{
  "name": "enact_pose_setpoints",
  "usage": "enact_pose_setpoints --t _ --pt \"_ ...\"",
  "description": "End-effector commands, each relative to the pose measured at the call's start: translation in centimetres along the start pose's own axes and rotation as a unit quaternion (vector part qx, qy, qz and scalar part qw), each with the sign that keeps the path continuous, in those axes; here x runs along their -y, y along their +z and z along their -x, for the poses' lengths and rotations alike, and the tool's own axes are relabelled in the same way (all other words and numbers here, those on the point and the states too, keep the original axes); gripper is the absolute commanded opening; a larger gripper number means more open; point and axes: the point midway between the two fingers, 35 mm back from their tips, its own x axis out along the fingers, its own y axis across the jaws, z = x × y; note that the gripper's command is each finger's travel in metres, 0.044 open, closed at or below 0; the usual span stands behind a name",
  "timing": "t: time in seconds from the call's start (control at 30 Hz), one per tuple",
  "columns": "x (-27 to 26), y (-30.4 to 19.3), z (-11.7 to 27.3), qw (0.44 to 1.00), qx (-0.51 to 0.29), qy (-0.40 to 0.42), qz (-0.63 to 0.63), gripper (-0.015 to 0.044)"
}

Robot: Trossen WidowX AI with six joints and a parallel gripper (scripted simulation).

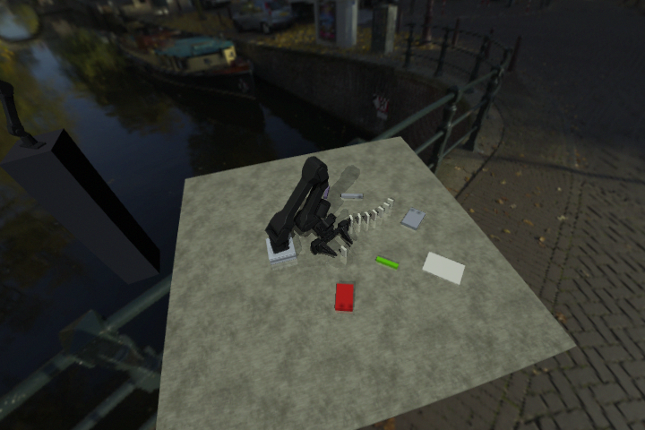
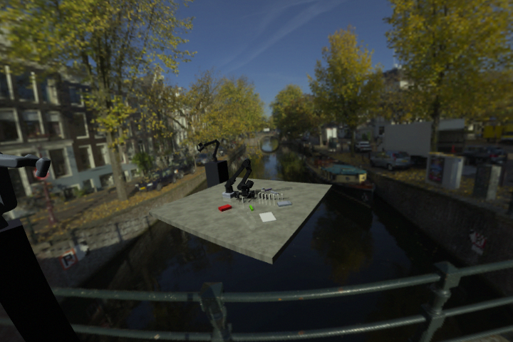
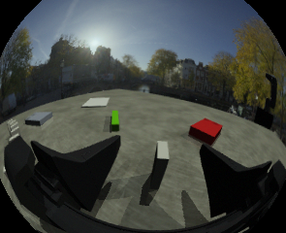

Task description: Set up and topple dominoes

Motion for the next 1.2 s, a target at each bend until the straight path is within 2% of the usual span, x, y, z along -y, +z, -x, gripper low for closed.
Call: enact_pose_setpoints --t 0.0,0.27,0.4,0.6,0.73,0.9,1.03,1.17 --pt "-0.2 0.7 0.0 1.000 -0.001 0.001 -0.001 0.0440" --pt "-0.1 4.7 0.2 1.000 0.000 0.000 0.000 0.0440" --pt "-0.4 4.9 -0.1 1.000 -0.006 0.001 0.008 0.0440" --pt "-4.0 3.7 -3.6 0.984 -0.089 0.033 0.149 0.0440" --pt "-6.0 2.3 -5.6 0.928 -0.180 0.093 0.312 0.0440" --pt "-6.1 1.8 -6.9 0.806 -0.304 0.197 0.469 0.0440" --pt "-6.3 3.6 -7.5 0.733 -0.351 0.287 0.506 0.0440" --pt "-5.1 4.5 -7.0 0.678 -0.388 0.335 0.526 0.0440"
